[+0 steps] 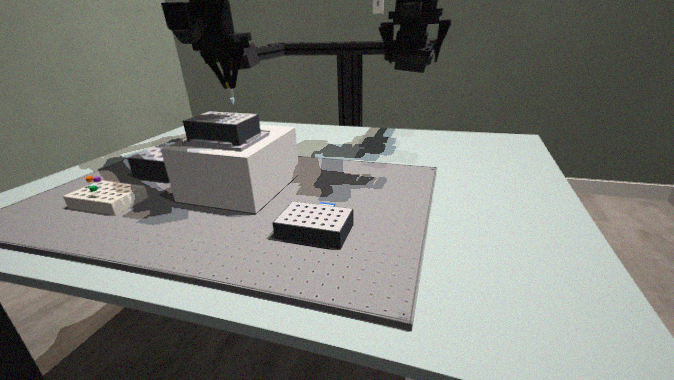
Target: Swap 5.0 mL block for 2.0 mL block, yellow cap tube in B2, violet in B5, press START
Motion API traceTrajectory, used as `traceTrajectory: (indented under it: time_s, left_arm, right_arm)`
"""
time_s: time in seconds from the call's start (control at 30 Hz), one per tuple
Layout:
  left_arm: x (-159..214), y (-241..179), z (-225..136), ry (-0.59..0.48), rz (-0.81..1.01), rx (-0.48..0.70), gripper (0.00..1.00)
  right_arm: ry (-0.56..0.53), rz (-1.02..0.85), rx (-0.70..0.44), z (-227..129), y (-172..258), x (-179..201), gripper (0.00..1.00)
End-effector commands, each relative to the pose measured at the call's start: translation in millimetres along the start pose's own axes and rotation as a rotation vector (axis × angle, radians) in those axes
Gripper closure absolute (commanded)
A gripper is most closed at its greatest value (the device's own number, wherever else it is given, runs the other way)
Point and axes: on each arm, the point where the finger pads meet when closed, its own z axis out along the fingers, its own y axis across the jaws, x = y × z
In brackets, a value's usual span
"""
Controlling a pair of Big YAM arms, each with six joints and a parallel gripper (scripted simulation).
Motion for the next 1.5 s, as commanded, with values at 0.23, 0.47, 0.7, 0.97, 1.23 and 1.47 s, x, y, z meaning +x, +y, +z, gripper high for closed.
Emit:
traceTrajectory:
  time_s: [0.23,0.47,0.7,0.97,1.23,1.47]
  left_arm:
    - [-7,4,-5,-0.018,-0.022,-0.004,0.00]
    - [-17,6,-12,-0.039,-0.024,-0.005,0.00]
    - [-19,6,-14,-0.043,-0.024,-0.005,0.00]
    - [-23,7,-16,-0.050,-0.024,-0.006,0.00]
    - [-23,7,-16,-0.050,-0.024,-0.006,0.00]
    - [-23,7,-16,-0.049,-0.024,-0.005,0.00]
  right_arm:
    - [-0.026,-0.002,-0.015,1,3,-12,0.91]
    - [-0.004,-0.001,0.001,14,0,-9,0.91]
    - [-0.004,-0.014,0.000,17,5,-4,0.91]
    - [-0.019,-0.006,-0.011,15,6,-13,0.91]
    - [-0.026,0.002,-0.016,15,5,-18,0.91]
    - [-0.004,-0.010,0.000,27,3,-7,0.91]
